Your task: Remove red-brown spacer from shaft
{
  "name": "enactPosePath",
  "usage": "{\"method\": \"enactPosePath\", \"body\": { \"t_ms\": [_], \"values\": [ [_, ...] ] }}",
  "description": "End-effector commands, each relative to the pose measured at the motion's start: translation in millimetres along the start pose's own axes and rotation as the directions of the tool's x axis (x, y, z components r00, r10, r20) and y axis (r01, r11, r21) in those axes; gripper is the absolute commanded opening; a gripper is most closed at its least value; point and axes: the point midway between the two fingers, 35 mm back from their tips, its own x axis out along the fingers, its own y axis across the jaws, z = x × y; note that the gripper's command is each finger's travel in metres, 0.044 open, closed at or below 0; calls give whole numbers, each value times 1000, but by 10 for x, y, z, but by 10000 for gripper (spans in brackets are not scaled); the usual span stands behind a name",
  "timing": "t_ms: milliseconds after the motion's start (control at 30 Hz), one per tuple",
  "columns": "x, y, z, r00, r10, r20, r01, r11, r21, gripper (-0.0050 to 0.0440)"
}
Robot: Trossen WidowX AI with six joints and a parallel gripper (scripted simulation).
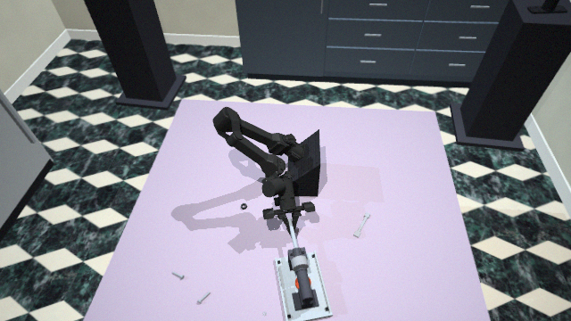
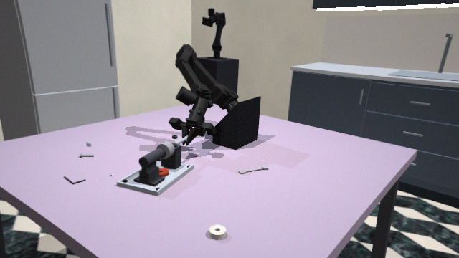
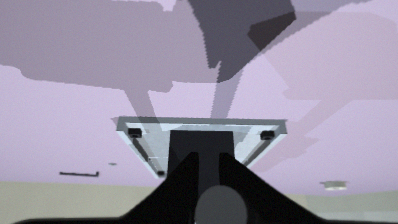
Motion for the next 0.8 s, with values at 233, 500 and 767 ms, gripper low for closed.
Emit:
{"method": "enactPosePath", "body": {
  "t_ms": [233, 500, 767],
  "values": [
    [-11, 33, -50, 1000, 8, -16, -8, 1000, 4, -50],
    [17, 30, -72, 1000, 7, -15, -7, 1000, 3, -50],
    [-18, 43, -74, 1000, 8, -21, -7, 1000, 3, -50]
  ]
}}
